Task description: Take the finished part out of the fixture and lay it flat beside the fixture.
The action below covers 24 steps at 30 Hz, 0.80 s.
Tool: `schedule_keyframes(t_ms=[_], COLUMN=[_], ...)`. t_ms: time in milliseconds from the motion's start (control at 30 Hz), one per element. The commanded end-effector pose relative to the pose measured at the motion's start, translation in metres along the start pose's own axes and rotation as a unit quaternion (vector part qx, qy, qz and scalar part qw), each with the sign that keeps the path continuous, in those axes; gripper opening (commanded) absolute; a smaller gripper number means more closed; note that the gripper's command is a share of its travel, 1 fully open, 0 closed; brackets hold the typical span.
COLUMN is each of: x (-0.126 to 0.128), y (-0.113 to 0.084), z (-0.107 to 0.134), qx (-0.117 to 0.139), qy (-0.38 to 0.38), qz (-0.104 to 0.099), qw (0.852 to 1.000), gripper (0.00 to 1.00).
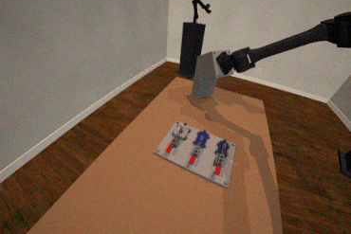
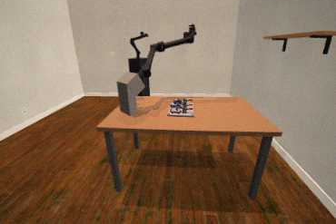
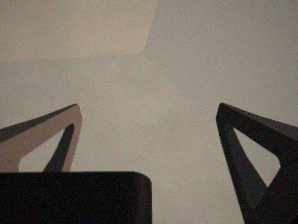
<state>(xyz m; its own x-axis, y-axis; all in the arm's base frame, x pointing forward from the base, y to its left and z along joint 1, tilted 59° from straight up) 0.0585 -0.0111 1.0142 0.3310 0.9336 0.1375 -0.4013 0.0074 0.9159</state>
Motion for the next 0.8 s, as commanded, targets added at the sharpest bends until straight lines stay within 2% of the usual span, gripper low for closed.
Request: schedule_keyframes(t_ms=[0, 533, 567, 767], x=[-0.0017, -0.0017, -0.0030, 0.0014], y=[0.0023, 0.0023, 0.0064, -0.0012], z=[-0.0034, -0.0034, -0.0083, 0.0001], qx=[-0.003, -0.003, -0.008, 0.020], qy=[0.000, 0.000, 0.000, 0.026], qz=[0.001, 0.001, 0.003, -0.005], qw=[1.000, 1.000, 1.000, 0.999], gripper=[1.00, 1.00, 1.00, 1.00])
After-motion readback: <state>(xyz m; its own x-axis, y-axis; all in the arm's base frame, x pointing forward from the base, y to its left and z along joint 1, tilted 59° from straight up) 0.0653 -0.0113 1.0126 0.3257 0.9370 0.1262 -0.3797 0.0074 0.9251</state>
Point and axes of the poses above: the point where the finger pads meet when closed, its own y axis out along the fingers, its own x axis across the jaws, z = x × y, the point moved 1 cm from there along -y, back along the fingers
